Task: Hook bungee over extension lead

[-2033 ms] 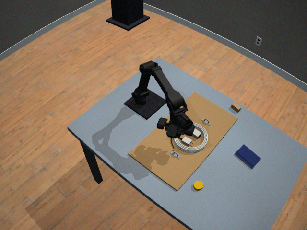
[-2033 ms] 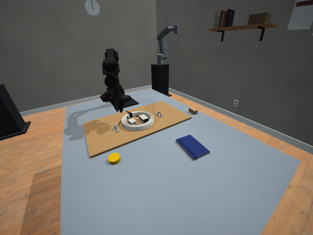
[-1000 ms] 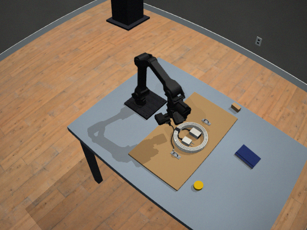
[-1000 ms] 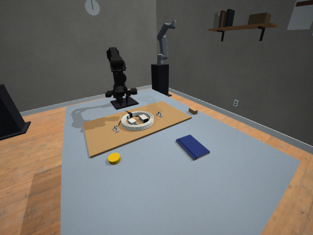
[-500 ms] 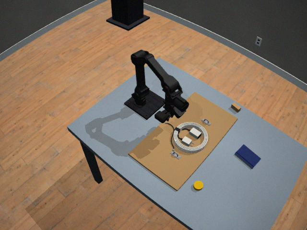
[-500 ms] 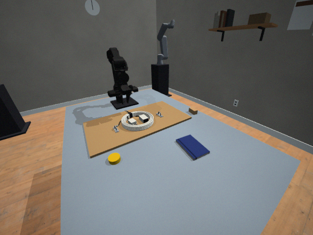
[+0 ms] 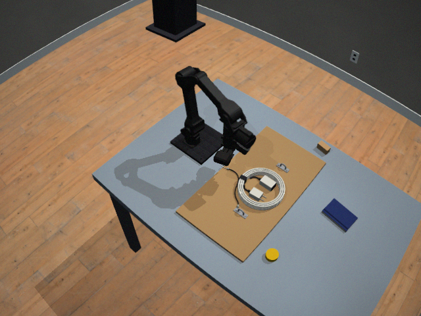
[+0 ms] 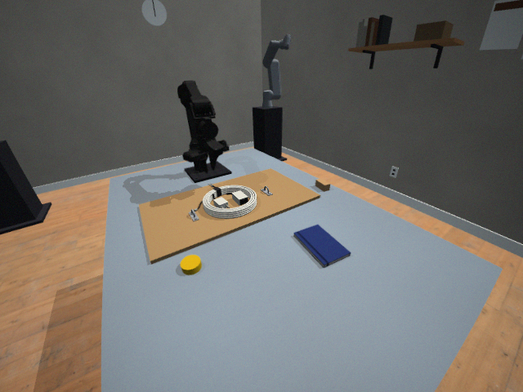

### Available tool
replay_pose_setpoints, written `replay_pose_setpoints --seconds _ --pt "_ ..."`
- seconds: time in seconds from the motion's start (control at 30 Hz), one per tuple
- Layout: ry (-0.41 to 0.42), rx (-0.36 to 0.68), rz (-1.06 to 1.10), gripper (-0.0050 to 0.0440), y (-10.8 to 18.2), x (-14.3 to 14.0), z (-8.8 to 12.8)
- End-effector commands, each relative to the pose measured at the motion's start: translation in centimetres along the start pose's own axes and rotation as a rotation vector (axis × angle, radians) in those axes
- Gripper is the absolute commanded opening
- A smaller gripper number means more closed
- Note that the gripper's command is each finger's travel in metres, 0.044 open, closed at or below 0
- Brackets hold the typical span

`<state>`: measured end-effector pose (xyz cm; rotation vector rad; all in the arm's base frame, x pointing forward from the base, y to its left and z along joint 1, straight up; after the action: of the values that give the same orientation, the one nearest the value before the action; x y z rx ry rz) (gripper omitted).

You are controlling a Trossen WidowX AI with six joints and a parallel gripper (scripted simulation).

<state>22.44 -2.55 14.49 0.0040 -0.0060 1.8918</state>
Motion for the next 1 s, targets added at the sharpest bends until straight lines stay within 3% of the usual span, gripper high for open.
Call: replay_pose_setpoints --seconds 0.0,0.97 --pt "0.01 -0.009 0.029 0.015 0.3 0.2 0.2" --pt "0.003 0.005 0.023 0.015 0.1 0.1 -4.7"
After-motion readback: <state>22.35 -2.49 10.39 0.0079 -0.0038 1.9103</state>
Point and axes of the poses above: the point midway between the two fingers, 35 mm back from their tips, its own z axis back along the fingers, its own x axis across the jaws, y = z × x, the point moved 4 cm from there along z, back along the fingers, and after that the axes turned 3 degrees about z, right-handed, at the moved point
